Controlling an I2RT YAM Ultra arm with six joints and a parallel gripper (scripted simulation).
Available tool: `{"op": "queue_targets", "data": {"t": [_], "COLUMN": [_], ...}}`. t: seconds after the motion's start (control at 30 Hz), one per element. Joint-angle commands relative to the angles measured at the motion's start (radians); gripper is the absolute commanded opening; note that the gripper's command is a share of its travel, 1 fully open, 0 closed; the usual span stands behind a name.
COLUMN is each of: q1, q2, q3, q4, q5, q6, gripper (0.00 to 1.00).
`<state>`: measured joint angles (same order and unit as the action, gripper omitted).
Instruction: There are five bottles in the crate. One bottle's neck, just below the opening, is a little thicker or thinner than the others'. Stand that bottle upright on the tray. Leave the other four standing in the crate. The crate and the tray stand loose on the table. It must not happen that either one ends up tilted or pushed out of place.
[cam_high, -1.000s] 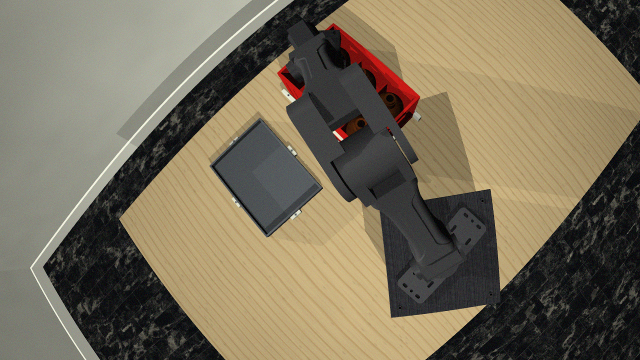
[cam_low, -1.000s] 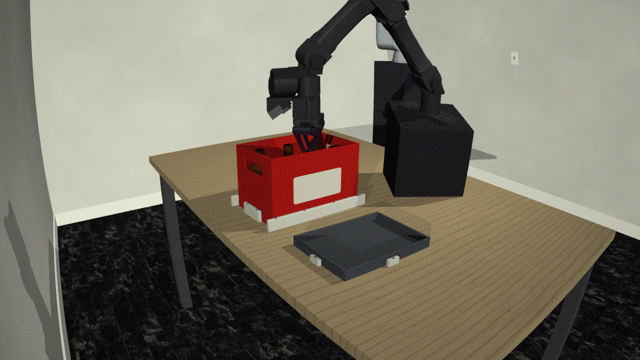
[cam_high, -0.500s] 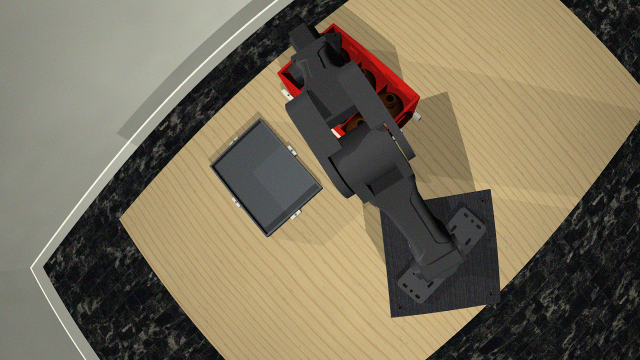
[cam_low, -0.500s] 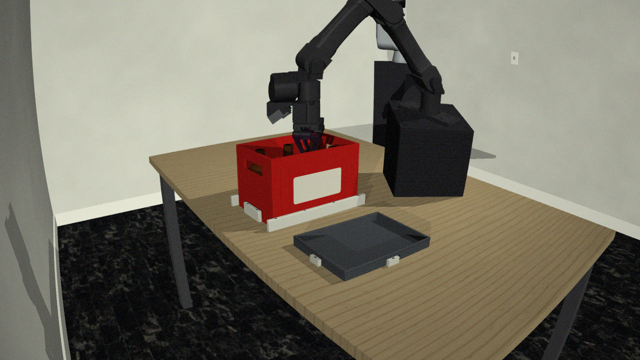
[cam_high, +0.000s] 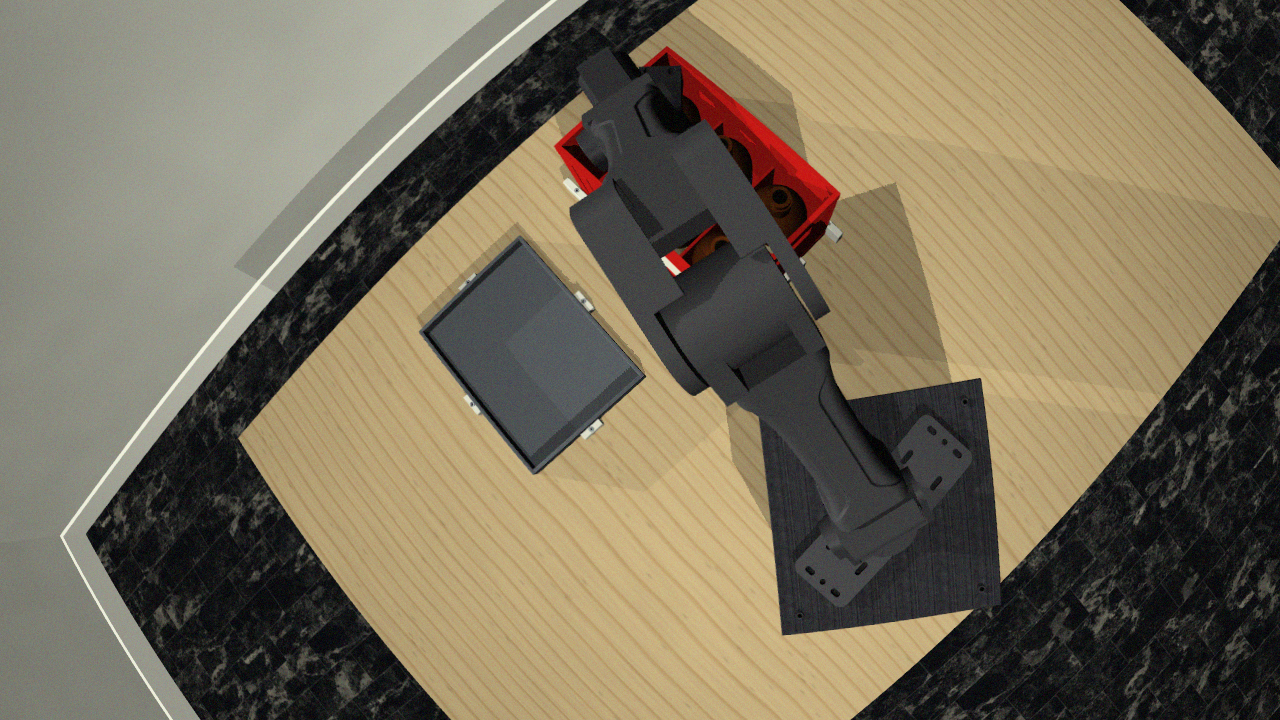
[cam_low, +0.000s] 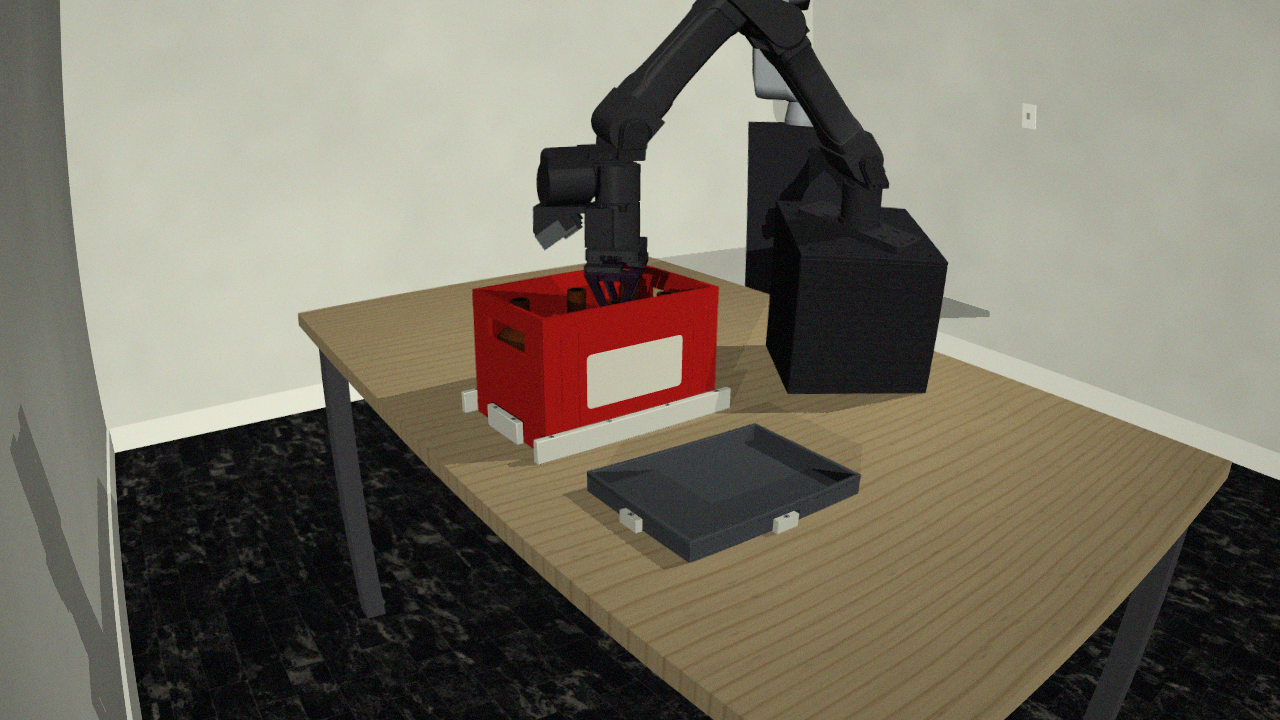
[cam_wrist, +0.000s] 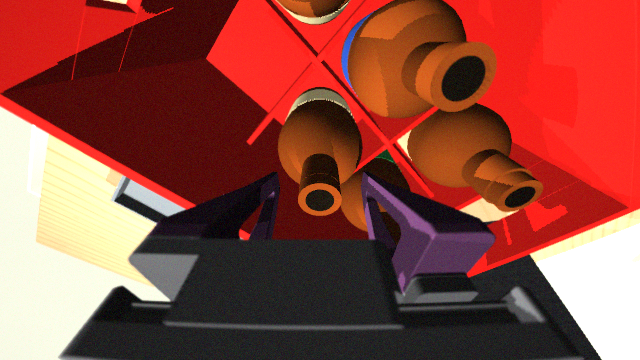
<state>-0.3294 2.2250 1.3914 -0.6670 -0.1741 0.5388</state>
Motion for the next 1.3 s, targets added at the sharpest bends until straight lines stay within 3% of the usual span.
{"op": "queue_targets", "data": {"t": [0.0,1.1,1.13,1.27], "q1": [0.004,0.004,0.004,0.004], "q2": [-0.014,-0.014,-0.014,-0.014], "q3": [0.001,0.001,0.001,0.001], "q4": [0.007,0.007,0.007,0.007], "q5": [0.008,0.008,0.008,0.007], "q6": [0.005,0.005,0.005,0.004], "gripper": [0.61,0.61,0.0,0.0]}}
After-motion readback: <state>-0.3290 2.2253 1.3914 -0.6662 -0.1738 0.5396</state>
